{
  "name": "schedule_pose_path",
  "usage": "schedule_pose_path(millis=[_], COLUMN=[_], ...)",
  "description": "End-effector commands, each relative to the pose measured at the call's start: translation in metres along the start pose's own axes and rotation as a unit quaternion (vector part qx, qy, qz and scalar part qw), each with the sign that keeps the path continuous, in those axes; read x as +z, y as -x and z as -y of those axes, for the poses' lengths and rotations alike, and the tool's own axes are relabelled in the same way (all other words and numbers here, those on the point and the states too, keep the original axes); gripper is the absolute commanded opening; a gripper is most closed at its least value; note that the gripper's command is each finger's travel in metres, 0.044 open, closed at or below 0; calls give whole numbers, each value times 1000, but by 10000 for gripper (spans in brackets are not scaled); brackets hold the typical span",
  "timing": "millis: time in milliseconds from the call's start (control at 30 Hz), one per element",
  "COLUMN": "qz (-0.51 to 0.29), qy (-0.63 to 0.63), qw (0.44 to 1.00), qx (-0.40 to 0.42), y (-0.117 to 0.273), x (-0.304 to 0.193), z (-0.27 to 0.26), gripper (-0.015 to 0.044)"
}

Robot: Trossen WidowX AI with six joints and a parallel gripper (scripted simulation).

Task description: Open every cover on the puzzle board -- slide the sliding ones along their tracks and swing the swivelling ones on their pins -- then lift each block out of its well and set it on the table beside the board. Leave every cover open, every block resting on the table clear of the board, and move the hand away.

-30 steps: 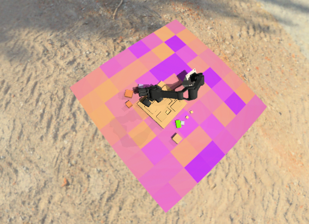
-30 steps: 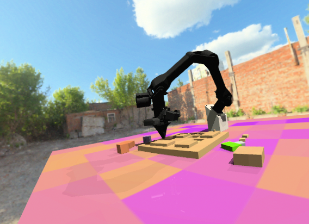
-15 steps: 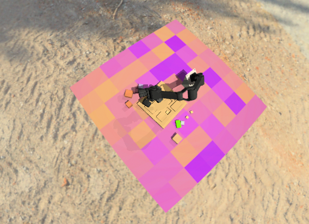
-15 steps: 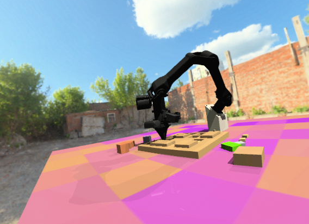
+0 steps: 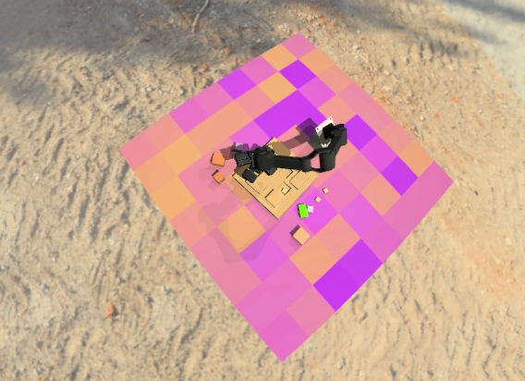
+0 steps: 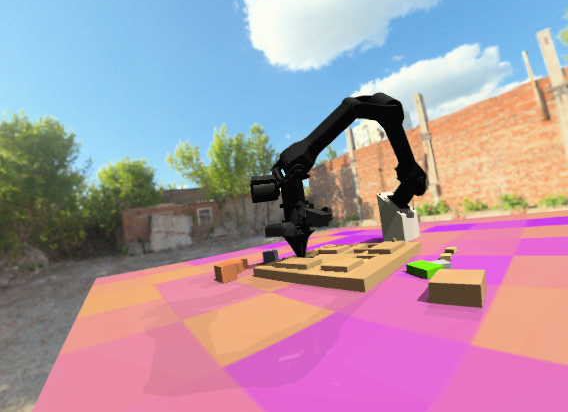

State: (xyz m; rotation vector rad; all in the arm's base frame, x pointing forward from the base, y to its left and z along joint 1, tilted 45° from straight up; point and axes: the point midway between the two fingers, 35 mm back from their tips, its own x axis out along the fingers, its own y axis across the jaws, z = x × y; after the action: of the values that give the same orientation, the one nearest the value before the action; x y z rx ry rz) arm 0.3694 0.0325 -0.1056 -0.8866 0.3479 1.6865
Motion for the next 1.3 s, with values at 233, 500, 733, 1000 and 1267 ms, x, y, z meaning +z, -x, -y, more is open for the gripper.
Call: schedule_pose_path(millis=[233,500,733,1000,1267], qz=[1,1,1,1,0], qy=[0,0,0,0,0], qw=[1000,1000,1000,1000,1000], qx=[-1,-1,-1,-1,0], y=[-1,-1,-1,-1,2], x=[1,1,1,1,0], z=[0,0,0,0,0], gripper=[0,0,0,0,0])
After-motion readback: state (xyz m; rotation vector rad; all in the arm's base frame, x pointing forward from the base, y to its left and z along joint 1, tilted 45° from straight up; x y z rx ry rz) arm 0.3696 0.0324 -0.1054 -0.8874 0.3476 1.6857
